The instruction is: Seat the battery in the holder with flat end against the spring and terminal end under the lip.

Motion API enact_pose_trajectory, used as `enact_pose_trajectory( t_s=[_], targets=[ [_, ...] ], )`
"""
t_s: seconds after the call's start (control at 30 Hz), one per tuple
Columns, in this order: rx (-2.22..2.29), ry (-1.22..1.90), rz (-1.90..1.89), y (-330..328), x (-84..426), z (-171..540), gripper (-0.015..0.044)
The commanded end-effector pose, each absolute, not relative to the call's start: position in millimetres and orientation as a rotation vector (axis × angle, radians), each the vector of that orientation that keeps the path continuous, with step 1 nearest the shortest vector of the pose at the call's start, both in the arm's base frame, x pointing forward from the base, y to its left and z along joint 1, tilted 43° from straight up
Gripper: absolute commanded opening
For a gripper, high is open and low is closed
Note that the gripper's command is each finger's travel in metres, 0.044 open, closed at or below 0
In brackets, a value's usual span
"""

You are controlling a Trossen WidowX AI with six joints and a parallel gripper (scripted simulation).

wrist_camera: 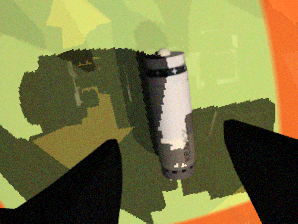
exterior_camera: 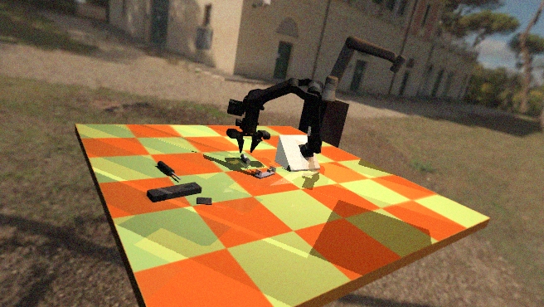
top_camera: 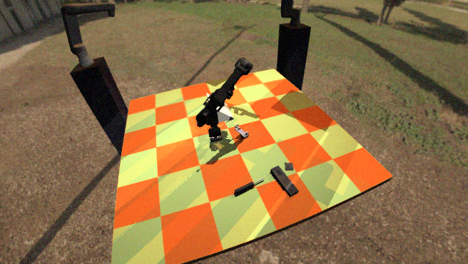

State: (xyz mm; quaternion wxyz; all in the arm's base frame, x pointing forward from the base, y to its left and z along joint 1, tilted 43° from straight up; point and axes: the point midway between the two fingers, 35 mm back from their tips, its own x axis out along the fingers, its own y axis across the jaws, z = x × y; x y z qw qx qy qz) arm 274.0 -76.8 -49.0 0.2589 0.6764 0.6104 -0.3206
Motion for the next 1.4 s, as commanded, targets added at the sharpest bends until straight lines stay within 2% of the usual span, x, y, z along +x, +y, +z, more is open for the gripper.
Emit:
enact_pose_trajectory(
  t_s=[0.0, 0.6, 0.73, 1.03, 1.37],
  targets=[
    [1.841, 1.663, -0.873, -70, 273, -54, 0.0225],
    [1.842, 1.664, -0.871, -52, 273, -73, 0.0225],
    [1.842, 1.664, -0.871, -52, 273, -73, 0.0120],
    [1.842, 1.664, -0.871, -52, 273, -73, 0.0064],
    [1.839, 1.661, -0.873, -83, 271, -40, 0.0064]
  ],
)
